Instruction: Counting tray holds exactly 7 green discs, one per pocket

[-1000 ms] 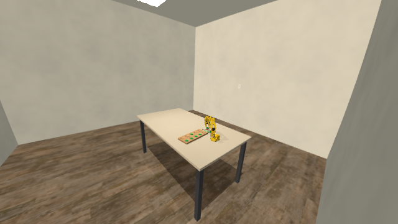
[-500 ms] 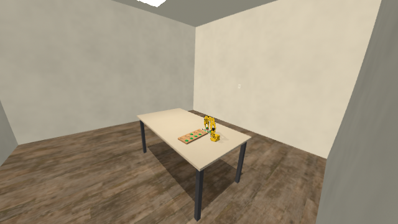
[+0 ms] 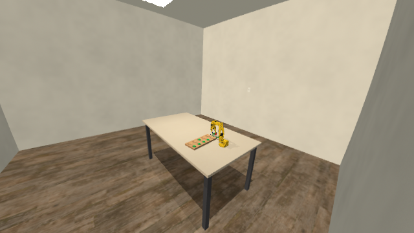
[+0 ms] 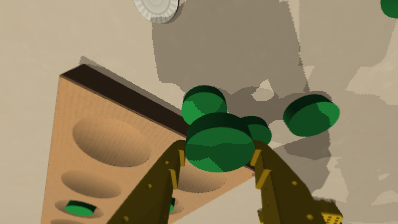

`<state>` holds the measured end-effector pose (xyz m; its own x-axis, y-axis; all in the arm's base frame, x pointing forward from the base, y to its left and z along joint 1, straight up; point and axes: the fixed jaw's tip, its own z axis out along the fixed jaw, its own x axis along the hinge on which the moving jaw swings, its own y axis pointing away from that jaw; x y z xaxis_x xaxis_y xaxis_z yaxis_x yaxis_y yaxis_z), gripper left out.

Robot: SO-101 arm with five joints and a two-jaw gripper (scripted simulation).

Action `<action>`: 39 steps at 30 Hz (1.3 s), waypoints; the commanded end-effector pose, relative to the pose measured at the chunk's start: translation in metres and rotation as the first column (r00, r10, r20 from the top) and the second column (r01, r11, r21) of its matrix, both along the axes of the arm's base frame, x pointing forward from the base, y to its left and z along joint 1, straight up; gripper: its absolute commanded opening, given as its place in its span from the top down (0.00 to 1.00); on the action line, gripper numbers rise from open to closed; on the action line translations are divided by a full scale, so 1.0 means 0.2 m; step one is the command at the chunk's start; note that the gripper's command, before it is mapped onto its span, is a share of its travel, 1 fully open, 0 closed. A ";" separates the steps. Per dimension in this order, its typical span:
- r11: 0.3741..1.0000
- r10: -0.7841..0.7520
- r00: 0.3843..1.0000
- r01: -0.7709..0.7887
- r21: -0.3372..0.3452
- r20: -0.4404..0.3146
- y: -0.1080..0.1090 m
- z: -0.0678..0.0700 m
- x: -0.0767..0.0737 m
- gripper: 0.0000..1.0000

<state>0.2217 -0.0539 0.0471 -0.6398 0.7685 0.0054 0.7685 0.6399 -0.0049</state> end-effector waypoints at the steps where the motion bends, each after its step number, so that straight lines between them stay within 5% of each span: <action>1: 0.998 0.055 0.995 -0.053 -0.023 0.088 0.06 0.08 0.01 1.00; 18: 0.975 0.220 0.971 -0.219 -0.023 0.088 0.26 0.06 -0.10 1.00; 39: 0.958 0.286 0.954 -0.286 -0.023 0.088 0.33 0.05 -0.15 1.00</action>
<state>0.1844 0.0106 0.0458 -0.8318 0.5551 -0.0086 0.5551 0.8318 0.0048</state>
